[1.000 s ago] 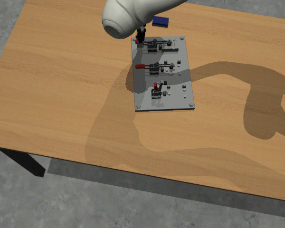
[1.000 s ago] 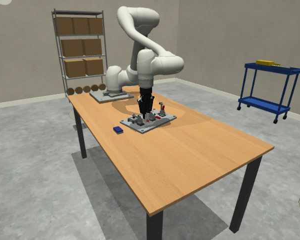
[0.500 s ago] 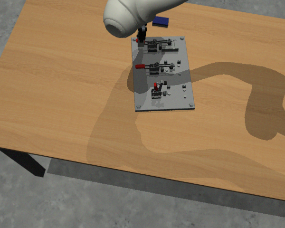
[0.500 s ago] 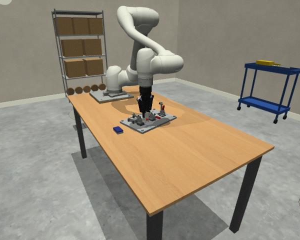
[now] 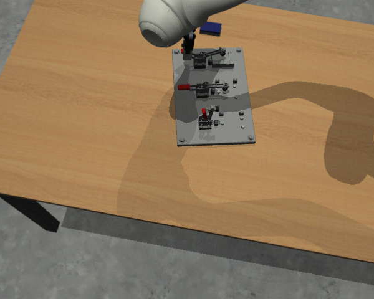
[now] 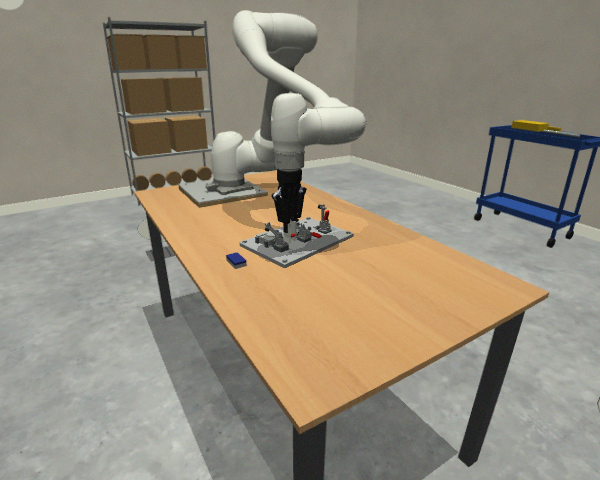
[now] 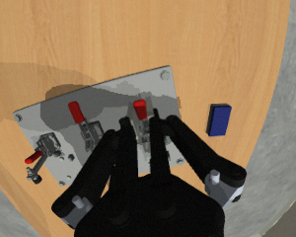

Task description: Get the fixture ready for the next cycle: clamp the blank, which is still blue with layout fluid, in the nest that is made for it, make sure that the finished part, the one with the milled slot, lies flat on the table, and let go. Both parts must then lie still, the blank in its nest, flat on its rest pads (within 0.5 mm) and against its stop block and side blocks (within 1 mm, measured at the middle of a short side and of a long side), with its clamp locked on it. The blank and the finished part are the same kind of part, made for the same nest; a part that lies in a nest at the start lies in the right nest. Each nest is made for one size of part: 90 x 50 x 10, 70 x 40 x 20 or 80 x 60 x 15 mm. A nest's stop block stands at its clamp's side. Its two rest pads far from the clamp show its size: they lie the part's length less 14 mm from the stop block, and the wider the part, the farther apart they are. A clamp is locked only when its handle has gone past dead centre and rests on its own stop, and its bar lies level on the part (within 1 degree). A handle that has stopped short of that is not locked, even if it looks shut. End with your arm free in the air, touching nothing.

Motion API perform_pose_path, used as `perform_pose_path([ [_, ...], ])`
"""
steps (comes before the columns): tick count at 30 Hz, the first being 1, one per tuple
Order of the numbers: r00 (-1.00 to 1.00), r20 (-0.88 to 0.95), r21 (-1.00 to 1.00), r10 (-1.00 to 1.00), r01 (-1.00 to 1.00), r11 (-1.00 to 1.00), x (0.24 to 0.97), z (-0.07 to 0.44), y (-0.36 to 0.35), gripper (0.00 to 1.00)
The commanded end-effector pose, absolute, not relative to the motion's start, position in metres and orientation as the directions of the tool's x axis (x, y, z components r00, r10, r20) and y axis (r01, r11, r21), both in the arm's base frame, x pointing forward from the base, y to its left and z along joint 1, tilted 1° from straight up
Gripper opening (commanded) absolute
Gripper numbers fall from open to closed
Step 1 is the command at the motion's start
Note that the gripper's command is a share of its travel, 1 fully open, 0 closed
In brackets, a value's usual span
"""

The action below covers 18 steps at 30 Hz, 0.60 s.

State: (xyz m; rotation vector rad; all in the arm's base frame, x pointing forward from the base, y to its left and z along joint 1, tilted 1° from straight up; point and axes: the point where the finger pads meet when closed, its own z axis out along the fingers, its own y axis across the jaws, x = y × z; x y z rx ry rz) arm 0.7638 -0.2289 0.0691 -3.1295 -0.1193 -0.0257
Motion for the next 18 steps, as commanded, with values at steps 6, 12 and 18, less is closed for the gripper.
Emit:
perform_pose_path([
  [6,0.997,0.006,-0.021,0.076,0.076,-0.997,0.75,0.072,-0.225,0.0],
  [12,0.997,0.006,-0.021,0.076,0.076,-0.997,0.746,0.074,-0.225,0.0],
  [18,0.997,0.006,-0.021,0.076,0.076,-0.997,0.742,0.075,-0.225,0.0],
])
